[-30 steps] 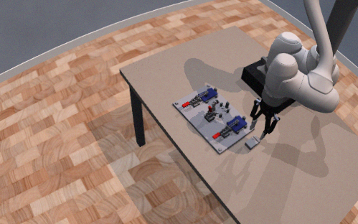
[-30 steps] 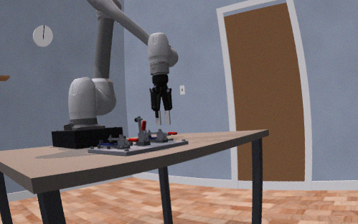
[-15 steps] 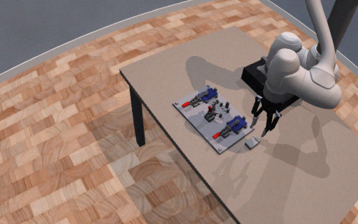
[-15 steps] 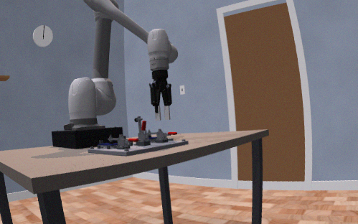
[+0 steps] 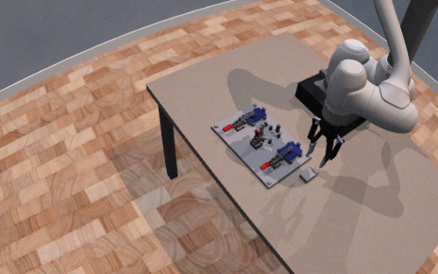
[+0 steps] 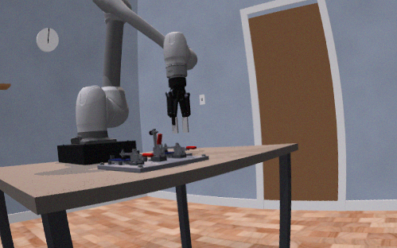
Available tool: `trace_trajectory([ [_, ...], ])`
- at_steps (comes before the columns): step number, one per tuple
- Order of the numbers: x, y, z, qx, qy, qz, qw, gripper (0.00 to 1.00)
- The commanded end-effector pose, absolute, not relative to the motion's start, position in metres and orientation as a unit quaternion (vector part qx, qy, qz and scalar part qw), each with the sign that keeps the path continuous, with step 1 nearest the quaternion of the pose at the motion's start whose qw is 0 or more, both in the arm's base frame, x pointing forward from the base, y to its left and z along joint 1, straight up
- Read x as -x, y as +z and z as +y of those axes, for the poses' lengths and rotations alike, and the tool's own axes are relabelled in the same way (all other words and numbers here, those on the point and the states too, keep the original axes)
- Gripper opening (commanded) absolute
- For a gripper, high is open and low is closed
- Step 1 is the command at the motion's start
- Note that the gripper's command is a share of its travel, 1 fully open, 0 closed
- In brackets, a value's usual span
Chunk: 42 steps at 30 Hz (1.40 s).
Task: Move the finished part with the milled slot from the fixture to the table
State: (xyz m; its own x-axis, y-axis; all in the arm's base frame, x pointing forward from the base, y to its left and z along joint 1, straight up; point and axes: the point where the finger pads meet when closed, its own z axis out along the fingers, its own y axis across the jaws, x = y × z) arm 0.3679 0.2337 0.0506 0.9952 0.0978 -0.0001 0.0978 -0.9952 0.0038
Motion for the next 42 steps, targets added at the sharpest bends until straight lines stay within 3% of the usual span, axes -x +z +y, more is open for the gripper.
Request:
trace_trajectory([
  [1,-0.368,0.051,0.234,-0.999,0.000,0.049,0.002,0.40],
  [26,-0.368,0.053,0.234,-0.999,0.000,0.049,0.002,0.40],
  [42,-0.368,0.083,0.234,-0.999,0.000,0.049,0.002,0.40],
])
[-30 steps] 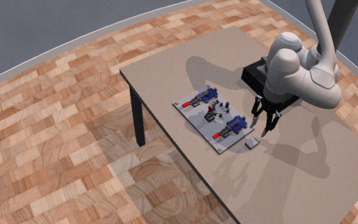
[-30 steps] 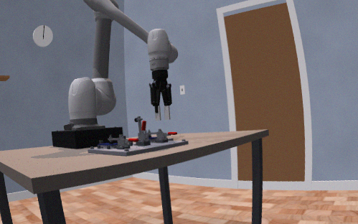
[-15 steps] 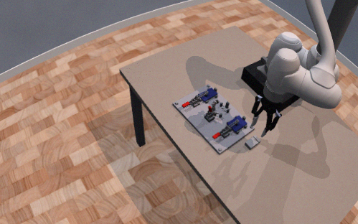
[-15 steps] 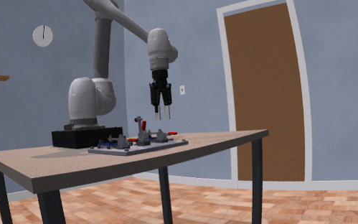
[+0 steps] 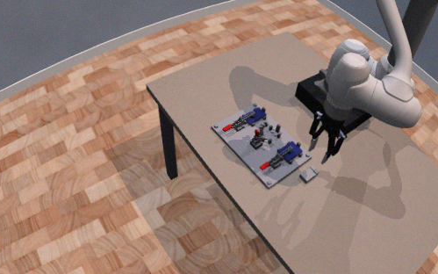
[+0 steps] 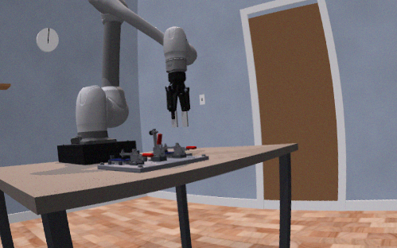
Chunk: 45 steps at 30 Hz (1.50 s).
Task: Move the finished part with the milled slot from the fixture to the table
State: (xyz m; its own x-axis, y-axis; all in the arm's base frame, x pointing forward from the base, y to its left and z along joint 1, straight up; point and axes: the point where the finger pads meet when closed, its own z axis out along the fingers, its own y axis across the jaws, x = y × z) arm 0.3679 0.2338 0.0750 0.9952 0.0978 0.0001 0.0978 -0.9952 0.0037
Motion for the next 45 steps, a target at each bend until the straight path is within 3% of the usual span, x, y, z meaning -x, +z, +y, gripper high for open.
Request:
trace_trajectory([
  [1,-0.368,0.086,0.234,-0.999,0.000,0.049,0.002,0.40],
  [19,-0.368,0.127,0.234,-0.999,0.000,0.049,0.002,0.40],
  [45,-0.368,0.129,0.234,-0.999,0.000,0.049,0.002,0.40],
])
